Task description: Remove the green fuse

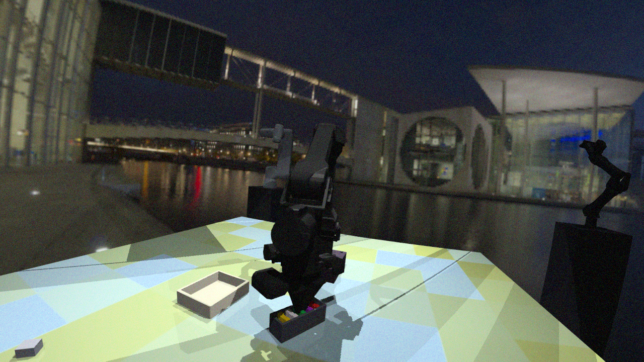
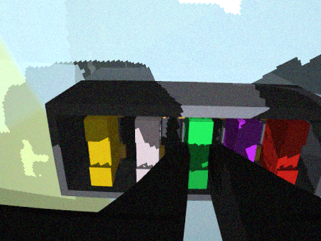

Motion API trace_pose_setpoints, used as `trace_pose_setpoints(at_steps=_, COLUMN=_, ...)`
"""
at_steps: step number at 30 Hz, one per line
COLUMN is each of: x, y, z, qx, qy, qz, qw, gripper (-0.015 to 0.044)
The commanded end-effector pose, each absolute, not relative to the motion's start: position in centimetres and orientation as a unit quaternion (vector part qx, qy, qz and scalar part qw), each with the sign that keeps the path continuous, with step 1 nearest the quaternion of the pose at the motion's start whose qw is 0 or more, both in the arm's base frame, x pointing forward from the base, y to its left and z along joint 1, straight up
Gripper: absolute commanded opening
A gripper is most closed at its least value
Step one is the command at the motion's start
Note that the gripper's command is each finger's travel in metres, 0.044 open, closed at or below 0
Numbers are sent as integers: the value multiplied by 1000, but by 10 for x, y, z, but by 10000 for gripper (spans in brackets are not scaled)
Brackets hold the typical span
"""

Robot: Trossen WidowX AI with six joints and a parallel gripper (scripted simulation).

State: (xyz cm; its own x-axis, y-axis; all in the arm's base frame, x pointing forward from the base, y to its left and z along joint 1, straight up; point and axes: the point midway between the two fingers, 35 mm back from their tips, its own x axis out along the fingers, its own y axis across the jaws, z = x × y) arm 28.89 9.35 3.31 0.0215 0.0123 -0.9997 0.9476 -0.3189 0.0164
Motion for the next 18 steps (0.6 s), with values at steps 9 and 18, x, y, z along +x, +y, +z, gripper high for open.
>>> trace_pose_setpoints(at_steps=9, x=289, y=94, z=35, qx=583, qy=412, qz=-565, qw=414, gripper=0)
trace_pose_setpoints(at_steps=18, x=289, y=94, z=40, qx=583, qy=411, qz=-565, qw=414, gripper=0)
